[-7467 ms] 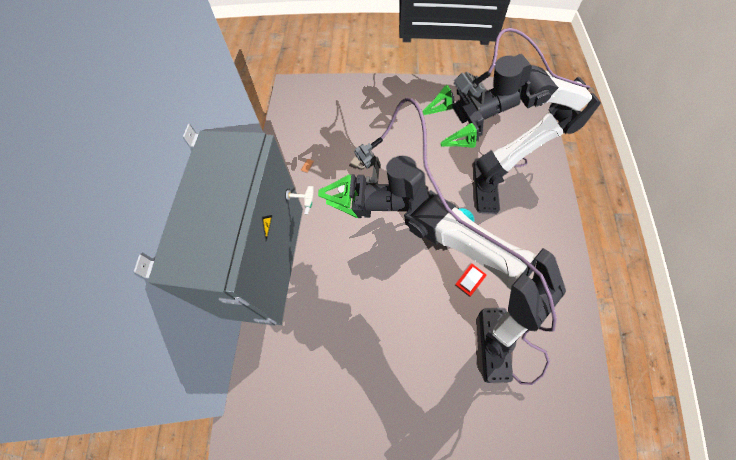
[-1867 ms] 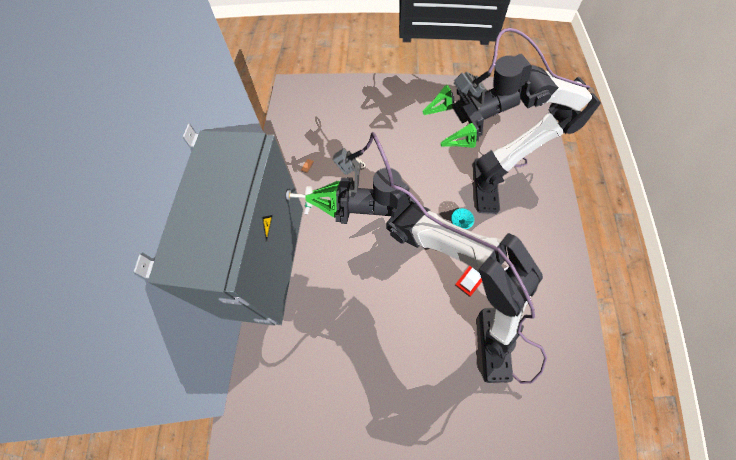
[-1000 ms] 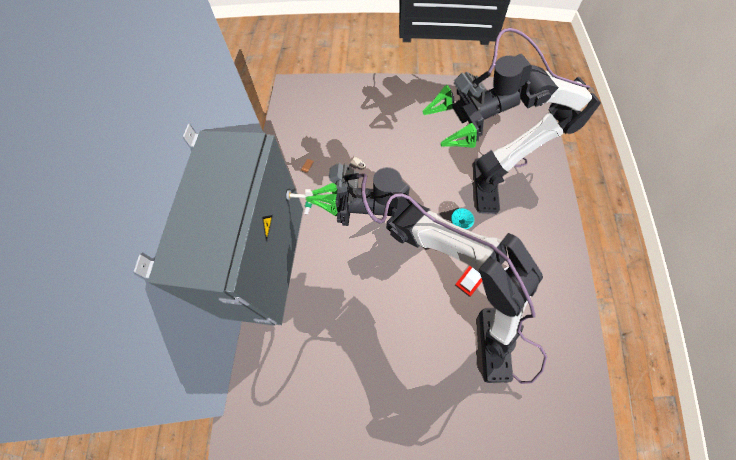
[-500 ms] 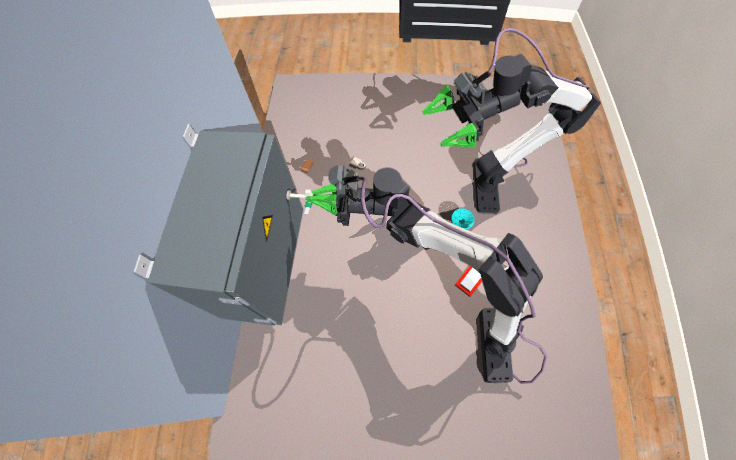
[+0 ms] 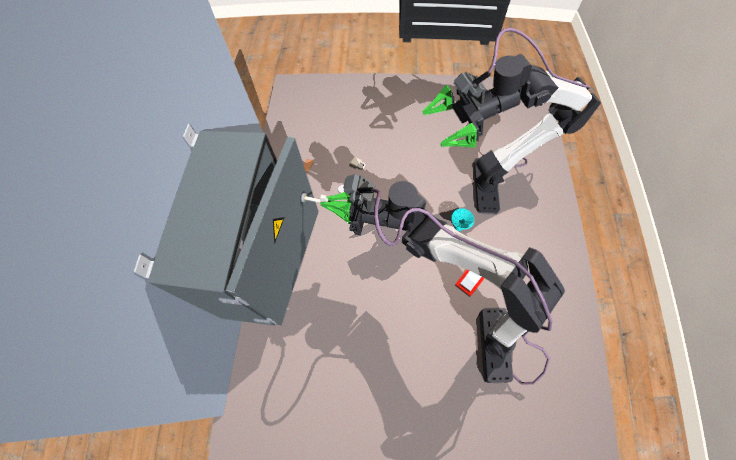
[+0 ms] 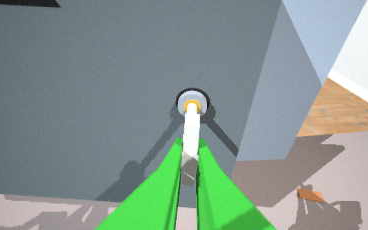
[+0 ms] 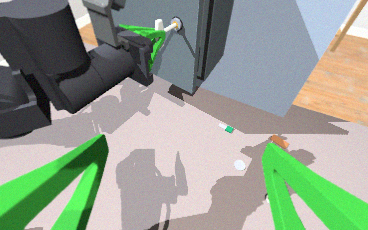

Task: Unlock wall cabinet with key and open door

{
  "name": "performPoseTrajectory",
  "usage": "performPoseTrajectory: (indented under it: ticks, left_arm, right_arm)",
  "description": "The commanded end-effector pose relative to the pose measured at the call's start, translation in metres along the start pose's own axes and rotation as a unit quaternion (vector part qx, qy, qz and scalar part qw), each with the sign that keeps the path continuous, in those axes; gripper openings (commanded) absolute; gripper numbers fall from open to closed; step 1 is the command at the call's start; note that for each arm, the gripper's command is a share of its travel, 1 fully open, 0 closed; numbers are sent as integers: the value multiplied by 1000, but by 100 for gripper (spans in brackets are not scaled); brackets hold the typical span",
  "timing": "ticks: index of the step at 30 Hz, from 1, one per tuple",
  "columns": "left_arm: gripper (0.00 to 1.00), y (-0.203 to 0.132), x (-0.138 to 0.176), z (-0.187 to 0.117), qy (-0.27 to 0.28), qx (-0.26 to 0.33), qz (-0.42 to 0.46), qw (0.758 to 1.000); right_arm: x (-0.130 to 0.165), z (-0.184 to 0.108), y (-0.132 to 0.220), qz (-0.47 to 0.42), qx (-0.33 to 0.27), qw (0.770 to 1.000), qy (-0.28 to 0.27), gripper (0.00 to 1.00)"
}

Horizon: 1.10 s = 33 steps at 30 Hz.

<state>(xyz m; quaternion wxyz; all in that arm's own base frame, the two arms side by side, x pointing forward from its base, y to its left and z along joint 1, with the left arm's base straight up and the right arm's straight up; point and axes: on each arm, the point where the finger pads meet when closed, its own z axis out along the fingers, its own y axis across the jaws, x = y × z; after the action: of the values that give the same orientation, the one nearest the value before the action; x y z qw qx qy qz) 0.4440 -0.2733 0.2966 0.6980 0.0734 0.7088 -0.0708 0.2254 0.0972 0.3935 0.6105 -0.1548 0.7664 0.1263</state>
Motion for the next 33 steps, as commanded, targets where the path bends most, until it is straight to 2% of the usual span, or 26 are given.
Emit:
performPoseTrajectory:
  ticks: [1,33]
  left_arm:
    - [3,8,-12,-15,-17,25,-13,999]
    - [3,46,-1,-99,-4,195,-5,981]
  right_arm:
    - [-10,0,2,-4,-6,1000,-17,100]
    - [-10,0,2,-4,-6,1000,-17,100]
